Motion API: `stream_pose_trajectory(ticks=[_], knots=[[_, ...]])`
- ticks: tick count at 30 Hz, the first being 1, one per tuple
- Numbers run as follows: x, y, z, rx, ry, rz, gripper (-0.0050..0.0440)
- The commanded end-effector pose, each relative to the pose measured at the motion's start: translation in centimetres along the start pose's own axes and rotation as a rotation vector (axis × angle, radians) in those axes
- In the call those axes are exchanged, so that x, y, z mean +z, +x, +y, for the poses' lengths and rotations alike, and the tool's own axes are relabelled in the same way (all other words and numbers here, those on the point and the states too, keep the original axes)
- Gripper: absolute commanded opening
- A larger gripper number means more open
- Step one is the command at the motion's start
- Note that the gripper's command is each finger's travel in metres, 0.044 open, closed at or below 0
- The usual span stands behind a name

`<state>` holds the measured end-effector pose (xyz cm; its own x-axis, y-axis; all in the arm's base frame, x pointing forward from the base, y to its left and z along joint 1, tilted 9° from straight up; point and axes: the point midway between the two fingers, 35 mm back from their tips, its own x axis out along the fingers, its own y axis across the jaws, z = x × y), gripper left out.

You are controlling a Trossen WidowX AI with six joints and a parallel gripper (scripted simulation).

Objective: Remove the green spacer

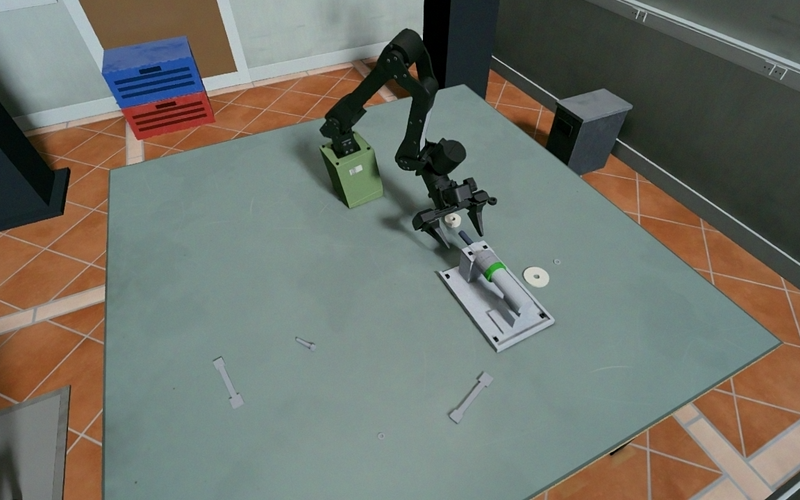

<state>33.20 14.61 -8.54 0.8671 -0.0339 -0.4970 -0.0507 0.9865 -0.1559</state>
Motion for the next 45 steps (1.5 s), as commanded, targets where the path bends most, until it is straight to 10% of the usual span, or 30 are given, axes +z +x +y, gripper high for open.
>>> stream_pose_trajectory(ticks=[1,30,45], knots=[[1.0,0.0,0.3,0.008,0.013,-0.028,0.0440],[0.8,2.0,0.3,0.008,0.007,-0.022,0.0440],[0.9,1.6,0.2,0.005,0.013,-0.022,0.0128]])
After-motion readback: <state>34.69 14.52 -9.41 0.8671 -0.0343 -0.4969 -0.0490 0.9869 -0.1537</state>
